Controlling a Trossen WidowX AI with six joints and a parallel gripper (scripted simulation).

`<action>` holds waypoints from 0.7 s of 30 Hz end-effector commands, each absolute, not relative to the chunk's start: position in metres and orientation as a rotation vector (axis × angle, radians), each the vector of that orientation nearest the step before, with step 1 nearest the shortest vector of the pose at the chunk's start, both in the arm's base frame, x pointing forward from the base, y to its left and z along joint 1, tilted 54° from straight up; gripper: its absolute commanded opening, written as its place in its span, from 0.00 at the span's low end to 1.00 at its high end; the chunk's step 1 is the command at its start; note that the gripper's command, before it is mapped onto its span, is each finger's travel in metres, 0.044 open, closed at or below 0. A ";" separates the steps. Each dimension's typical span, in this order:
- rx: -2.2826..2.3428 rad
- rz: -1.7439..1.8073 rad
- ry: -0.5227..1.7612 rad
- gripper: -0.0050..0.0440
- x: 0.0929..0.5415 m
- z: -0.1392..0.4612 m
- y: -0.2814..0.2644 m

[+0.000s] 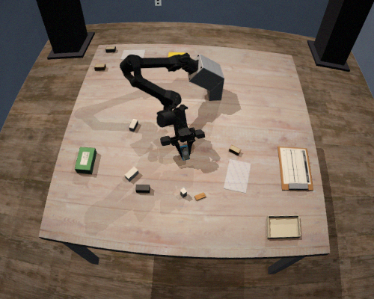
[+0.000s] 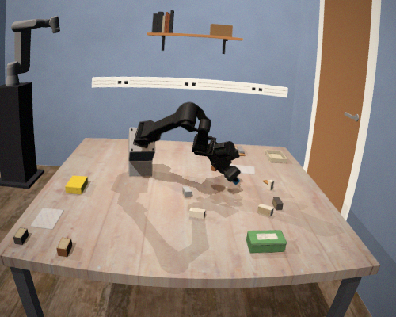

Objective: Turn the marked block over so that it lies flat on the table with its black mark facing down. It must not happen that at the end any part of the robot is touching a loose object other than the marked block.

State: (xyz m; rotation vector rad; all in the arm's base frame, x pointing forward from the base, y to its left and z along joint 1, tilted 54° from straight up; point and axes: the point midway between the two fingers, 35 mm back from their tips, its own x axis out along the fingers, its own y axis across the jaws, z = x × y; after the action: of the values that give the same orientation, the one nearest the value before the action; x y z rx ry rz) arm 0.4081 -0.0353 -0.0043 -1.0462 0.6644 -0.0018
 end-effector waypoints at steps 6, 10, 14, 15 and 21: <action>-1.047 0.000 0.652 0.00 0.411 -0.003 -0.036; -1.047 -0.001 0.651 0.00 0.412 -0.004 -0.037; -1.047 -0.002 0.651 0.00 0.413 -0.005 -0.039; -1.047 -0.002 0.652 0.00 0.413 -0.006 -0.040; -1.048 -0.001 0.651 0.00 0.414 -0.008 -0.043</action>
State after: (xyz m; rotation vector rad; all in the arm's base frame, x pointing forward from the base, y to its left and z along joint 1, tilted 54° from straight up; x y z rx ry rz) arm 0.4097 -0.0439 -0.0110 -1.0470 0.6694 -0.0025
